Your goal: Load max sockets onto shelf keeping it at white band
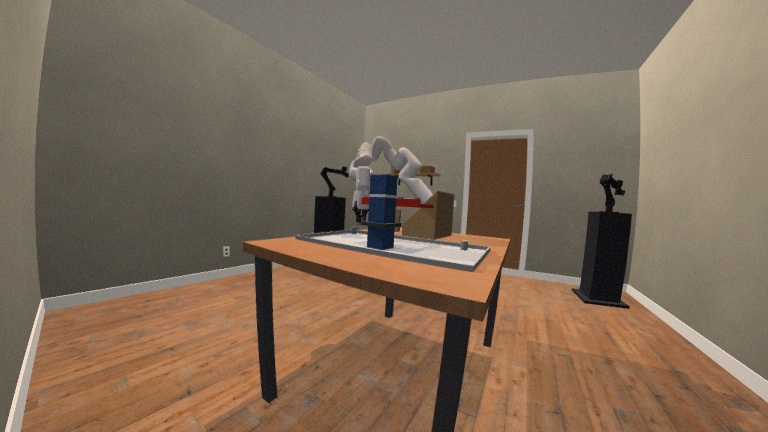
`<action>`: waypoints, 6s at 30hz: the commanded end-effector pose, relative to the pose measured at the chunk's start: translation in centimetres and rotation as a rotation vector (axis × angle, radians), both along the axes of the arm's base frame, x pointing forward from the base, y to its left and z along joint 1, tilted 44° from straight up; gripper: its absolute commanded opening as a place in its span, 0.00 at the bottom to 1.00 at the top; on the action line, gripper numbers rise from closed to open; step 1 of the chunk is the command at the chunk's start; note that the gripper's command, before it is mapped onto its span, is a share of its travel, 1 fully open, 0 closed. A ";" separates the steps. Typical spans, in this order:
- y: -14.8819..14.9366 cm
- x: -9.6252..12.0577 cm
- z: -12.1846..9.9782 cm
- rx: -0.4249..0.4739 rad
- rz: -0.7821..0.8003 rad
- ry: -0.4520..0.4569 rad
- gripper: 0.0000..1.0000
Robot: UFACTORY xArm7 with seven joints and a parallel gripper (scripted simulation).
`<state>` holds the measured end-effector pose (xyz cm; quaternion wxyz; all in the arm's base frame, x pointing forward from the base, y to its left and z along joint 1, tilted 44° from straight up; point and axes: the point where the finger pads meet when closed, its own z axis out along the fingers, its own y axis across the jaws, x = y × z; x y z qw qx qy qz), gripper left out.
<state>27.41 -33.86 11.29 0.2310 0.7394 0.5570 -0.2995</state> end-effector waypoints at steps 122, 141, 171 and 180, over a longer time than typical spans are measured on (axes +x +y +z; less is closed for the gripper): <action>28.5 1.2 -0.5 -0.002 0.004 -0.003 0.00; 28.9 1.2 -0.9 0.005 0.022 0.016 0.00; 28.4 5.3 -0.6 0.168 0.663 0.619 0.00; 28.1 7.0 -0.6 0.240 0.945 0.885 0.00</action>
